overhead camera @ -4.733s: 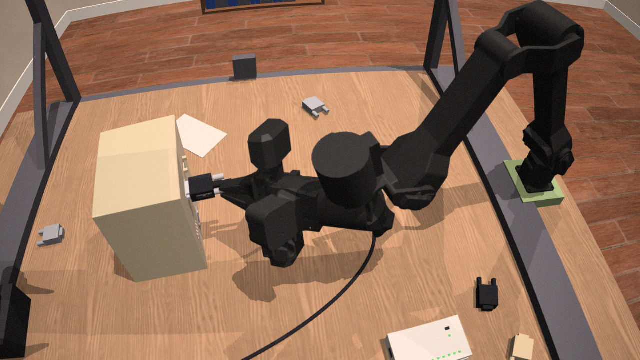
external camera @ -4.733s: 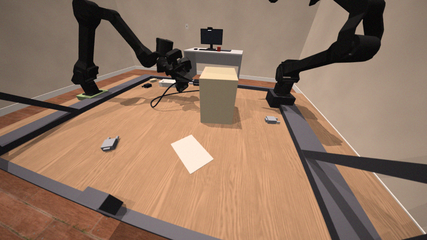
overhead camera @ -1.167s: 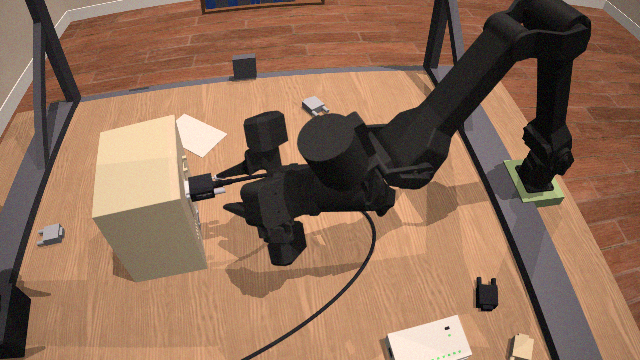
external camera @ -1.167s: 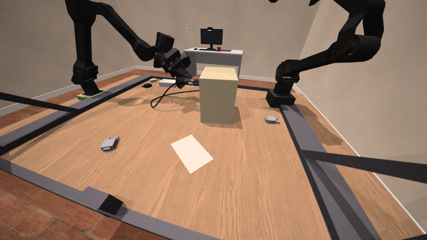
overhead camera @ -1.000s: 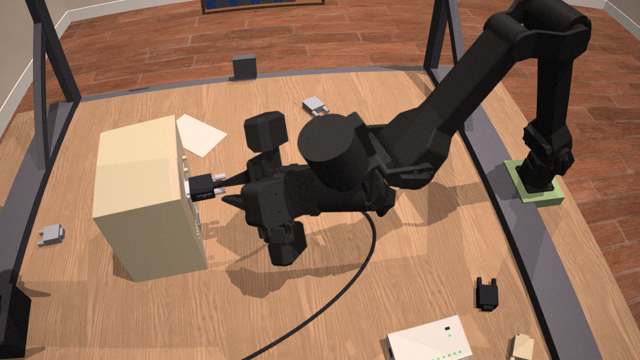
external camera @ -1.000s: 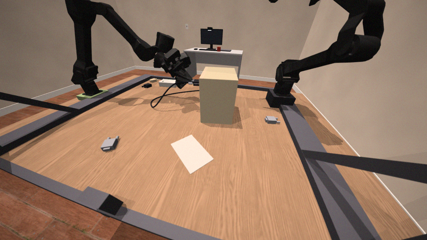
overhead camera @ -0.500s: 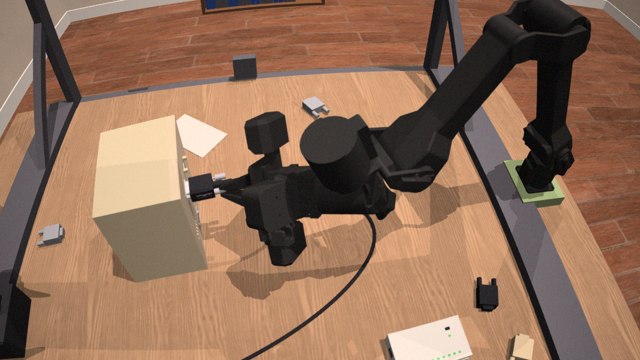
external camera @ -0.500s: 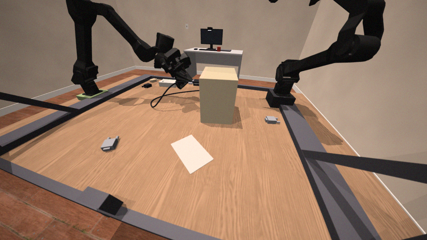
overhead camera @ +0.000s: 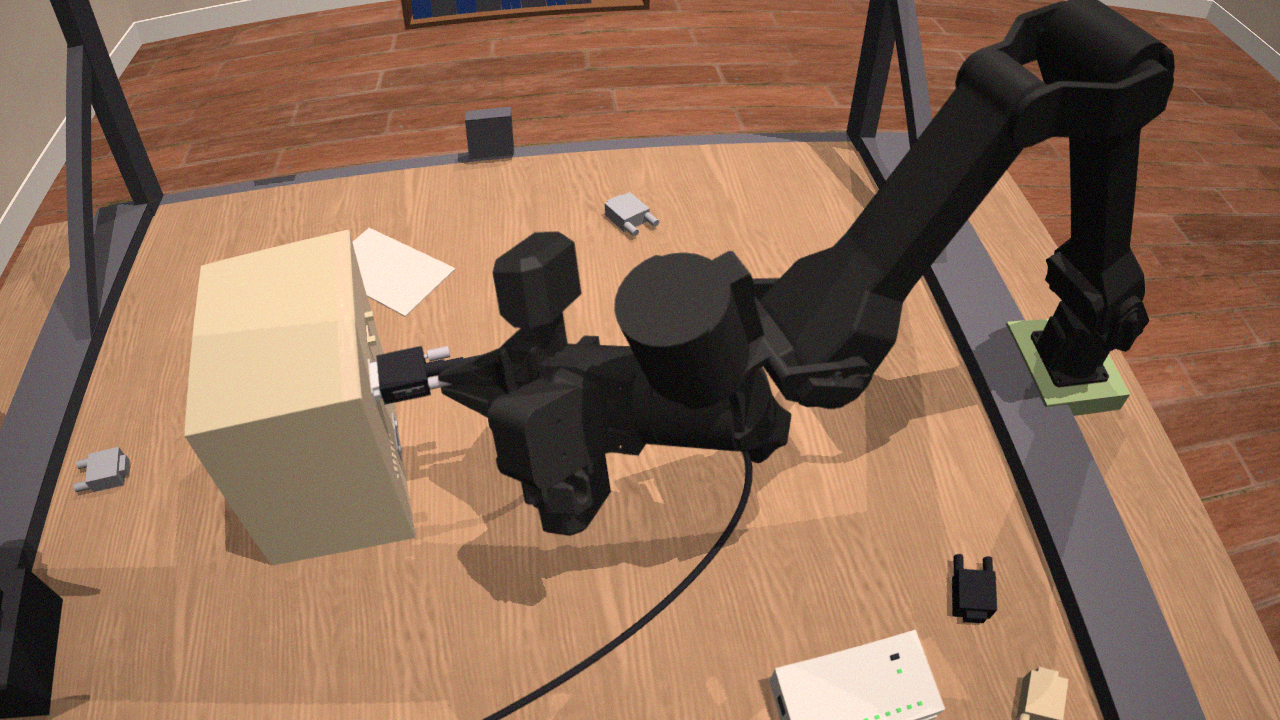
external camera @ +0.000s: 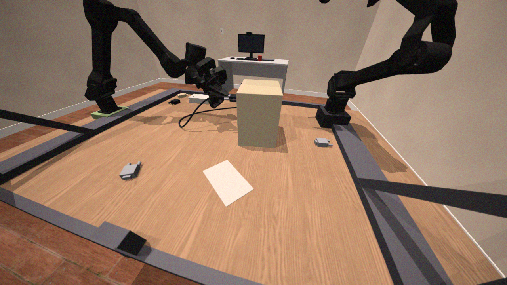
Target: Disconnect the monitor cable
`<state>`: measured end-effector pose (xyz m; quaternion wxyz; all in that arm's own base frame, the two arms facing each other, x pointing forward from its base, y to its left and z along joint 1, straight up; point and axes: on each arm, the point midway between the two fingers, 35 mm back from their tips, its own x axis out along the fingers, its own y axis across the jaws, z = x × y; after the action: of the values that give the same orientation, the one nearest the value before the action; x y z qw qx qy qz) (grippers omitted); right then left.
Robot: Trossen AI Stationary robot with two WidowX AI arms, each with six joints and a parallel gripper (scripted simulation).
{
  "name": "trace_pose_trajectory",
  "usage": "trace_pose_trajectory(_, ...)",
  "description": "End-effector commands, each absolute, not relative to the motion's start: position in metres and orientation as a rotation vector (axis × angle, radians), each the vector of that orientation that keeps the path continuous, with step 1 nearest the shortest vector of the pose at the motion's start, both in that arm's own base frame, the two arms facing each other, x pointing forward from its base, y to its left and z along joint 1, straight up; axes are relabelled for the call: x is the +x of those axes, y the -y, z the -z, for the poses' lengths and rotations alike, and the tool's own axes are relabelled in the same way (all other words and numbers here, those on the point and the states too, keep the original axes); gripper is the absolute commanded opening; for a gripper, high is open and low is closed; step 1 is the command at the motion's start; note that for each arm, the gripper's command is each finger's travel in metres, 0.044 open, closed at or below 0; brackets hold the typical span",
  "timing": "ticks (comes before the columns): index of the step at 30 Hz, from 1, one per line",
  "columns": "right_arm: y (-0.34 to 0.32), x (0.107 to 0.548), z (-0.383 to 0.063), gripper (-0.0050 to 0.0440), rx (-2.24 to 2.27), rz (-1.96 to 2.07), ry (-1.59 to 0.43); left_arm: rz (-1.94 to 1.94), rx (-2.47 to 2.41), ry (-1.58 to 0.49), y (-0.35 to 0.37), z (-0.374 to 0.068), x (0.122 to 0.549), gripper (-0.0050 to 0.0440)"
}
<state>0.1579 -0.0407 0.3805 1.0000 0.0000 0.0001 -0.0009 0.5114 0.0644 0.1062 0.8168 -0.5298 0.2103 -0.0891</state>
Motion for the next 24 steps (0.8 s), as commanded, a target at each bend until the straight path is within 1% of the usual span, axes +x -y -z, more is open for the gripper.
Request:
trace_pose_trajectory(1, 0.0395, 0.1576, -0.3832, 0.0440, -0.005, 0.000, 0.001, 0.223, -1.168, -0.414, -0.0654, -0.1165, 0.5130, 0.0000)
trace_pose_trajectory(24, 0.0395, 0.1576, -0.3832, 0.0440, -0.005, 0.000, 0.001, 0.288, -1.340, -0.375, -0.0665, -0.1126, 0.5126, 0.0000)
